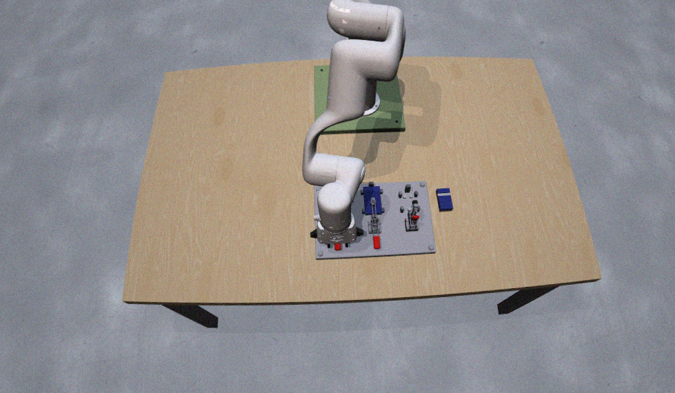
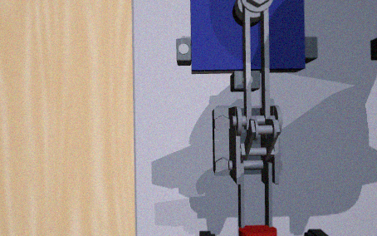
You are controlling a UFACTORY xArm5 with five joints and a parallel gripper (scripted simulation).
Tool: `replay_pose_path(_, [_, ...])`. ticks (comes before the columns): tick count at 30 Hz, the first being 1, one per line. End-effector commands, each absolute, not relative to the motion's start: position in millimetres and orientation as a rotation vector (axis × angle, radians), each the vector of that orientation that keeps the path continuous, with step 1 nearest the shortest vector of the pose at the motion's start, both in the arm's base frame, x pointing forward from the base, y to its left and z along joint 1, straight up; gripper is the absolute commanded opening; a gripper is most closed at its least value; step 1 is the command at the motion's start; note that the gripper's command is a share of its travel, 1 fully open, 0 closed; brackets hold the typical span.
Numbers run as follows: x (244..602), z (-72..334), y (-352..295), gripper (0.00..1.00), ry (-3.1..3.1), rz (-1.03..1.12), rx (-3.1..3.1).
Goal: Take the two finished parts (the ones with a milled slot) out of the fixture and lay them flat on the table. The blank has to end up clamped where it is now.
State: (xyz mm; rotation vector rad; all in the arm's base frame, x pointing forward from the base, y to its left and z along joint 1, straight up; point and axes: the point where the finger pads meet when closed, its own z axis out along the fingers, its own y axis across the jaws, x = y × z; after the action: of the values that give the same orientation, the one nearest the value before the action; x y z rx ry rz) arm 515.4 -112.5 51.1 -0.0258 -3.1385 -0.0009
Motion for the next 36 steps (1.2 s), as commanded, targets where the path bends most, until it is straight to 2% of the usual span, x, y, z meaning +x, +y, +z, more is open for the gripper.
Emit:
replay_pose_path(1, [517,45,-113,0.48,-3.142,0.000,-0.026])
replay_pose_path(24, [518,34,-113,0.48,-3.142,0.000,-0.026])
replay_pose_path(25, [518,34,-113,0.00,-3.142,0.000,-0.026])
replay_pose_path(36, [518,34,-113,0.00,-3.143,0.000,-0.026])
